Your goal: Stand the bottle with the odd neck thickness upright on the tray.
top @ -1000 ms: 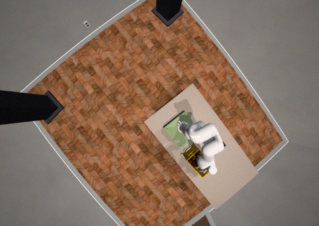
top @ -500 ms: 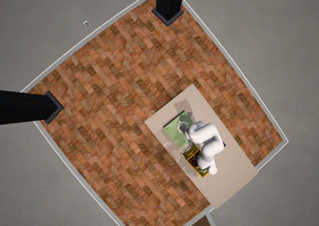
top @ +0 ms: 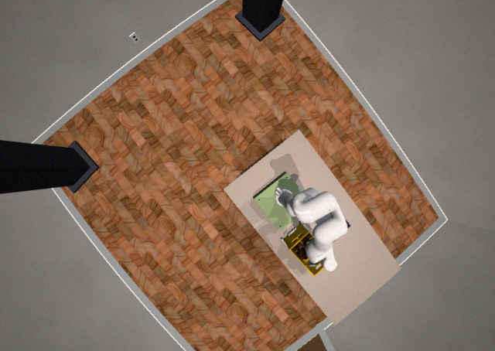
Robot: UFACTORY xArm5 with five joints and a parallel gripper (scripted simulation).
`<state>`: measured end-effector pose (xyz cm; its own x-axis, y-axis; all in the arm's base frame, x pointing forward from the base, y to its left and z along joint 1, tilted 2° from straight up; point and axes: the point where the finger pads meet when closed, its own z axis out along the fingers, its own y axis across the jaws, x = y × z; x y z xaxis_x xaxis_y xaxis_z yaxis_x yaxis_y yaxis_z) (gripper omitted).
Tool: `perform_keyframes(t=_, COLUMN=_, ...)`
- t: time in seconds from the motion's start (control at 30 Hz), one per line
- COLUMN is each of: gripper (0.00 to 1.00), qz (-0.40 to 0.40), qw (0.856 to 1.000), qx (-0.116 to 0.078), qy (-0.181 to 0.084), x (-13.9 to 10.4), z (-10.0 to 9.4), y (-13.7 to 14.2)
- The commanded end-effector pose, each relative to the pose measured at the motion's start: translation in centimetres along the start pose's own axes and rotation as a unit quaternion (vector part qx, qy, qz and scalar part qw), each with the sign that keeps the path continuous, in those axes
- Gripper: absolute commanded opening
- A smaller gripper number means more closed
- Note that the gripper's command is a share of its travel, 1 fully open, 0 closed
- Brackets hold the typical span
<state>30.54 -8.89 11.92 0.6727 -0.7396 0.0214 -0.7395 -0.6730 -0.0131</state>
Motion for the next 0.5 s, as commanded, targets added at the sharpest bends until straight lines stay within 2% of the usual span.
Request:
perform_keyframes(t=0.0, gripper=0.65, qz=0.0, qw=1.0, qx=0.001, qy=0.001, x=0.1, z=-0.1, y=-0.06)
perform_keyframes(t=0.47, gripper=0.65, qz=0.0, qw=1.0, qx=0.001, qy=0.001, x=0.09, z=0.2, y=-0.06)
